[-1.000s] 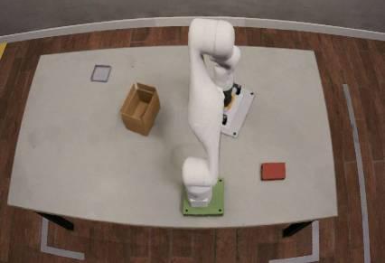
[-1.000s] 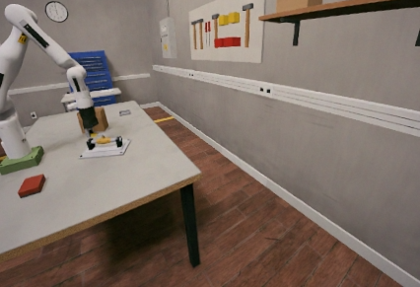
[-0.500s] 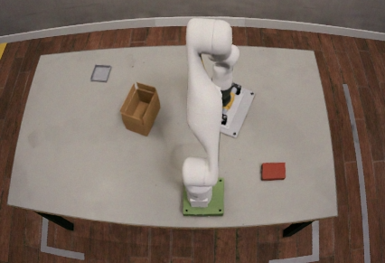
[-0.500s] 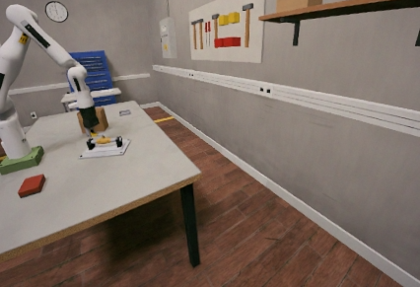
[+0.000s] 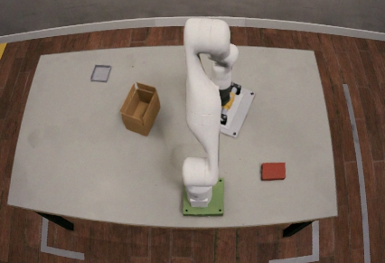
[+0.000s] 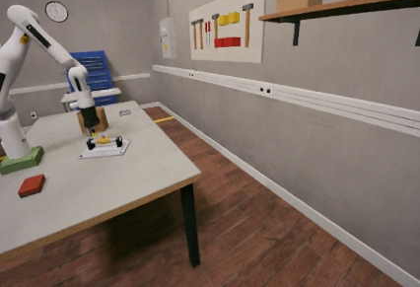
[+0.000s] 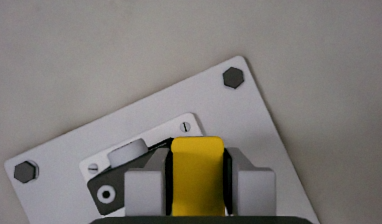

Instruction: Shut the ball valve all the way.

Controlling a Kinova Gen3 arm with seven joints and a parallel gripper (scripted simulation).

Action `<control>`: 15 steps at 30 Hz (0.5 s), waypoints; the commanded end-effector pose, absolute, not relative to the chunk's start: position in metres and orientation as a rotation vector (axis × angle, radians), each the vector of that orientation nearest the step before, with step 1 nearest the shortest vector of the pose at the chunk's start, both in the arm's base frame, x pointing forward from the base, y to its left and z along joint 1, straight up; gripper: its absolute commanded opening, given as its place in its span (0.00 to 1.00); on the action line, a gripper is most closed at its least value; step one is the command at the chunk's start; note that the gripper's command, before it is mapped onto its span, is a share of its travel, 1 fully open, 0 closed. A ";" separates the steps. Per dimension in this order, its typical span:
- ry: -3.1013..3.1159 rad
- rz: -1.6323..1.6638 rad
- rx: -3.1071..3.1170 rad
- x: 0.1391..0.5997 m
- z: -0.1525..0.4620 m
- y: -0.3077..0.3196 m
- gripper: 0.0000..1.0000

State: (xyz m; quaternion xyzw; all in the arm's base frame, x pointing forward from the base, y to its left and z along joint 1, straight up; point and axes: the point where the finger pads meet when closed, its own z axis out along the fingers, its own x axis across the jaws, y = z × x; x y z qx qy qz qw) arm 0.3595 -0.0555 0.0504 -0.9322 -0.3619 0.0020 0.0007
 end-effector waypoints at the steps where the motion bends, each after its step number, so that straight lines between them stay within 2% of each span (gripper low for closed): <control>1: -1.108 0.002 -2.939 0.362 0.051 -0.054 0.00; 15: -0.992 0.002 -2.980 0.367 0.051 -0.050 0.00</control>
